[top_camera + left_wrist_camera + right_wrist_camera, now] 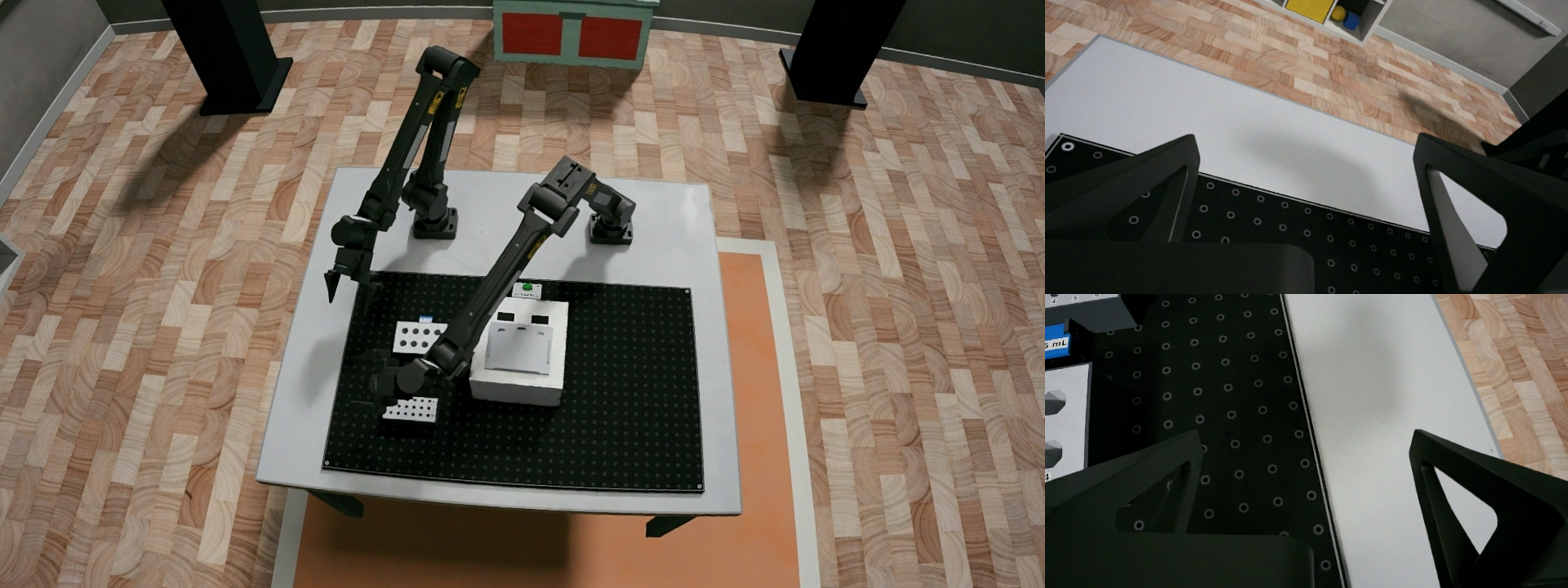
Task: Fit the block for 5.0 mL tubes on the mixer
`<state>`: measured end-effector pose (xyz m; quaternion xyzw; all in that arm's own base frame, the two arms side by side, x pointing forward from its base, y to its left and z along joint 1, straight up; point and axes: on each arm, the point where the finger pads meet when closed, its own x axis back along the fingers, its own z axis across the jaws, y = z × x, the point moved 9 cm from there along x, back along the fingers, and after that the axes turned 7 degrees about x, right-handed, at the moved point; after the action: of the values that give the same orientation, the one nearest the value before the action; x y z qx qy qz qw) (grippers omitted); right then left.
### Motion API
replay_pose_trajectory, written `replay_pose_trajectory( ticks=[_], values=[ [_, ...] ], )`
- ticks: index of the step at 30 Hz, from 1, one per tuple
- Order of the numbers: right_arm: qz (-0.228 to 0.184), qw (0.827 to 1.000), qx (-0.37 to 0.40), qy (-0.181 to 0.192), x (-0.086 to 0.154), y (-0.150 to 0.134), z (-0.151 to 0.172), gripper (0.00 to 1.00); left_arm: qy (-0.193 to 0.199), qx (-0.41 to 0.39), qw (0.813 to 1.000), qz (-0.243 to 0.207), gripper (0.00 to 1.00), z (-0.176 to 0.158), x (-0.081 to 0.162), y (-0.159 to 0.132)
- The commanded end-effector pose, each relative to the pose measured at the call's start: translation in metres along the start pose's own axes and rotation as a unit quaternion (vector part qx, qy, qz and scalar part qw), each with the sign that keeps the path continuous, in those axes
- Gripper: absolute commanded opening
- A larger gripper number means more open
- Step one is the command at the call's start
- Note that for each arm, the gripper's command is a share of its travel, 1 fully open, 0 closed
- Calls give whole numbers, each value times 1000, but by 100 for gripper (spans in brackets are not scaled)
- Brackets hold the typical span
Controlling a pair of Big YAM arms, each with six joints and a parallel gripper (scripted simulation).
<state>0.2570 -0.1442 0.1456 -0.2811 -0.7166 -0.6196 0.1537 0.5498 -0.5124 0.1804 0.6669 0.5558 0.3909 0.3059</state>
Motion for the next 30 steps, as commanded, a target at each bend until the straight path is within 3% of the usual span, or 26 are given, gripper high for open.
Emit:
replay_pose_trajectory(
  ticks=[1, 17, 18, 25, 30],
  values=[
    [-4, 1000, 1, -1, 0, 3, -1, 100, -1, -7, 1000, -4, 100, -4, 1, 8],
    [-4, 1000, 1, -1, 0, 3, -1, 100, -1, -7, 1000, -4, 100, -4, 1, 8],
    [-7, 1000, 4, -18, 3, 2, -6, 100, 9, -7, 1000, -10, 100, -10, 12, 19],
    [-13, 1000, 7, -11, 2, 7, -5, 100, 90, 23, 996, -13, 100, -12, 64, 48],
    [-16, 1000, 9, -8, 1, 10, -4, 100, 134, 51, 990, 0, 100, -14, 83, 46]
  ],
)
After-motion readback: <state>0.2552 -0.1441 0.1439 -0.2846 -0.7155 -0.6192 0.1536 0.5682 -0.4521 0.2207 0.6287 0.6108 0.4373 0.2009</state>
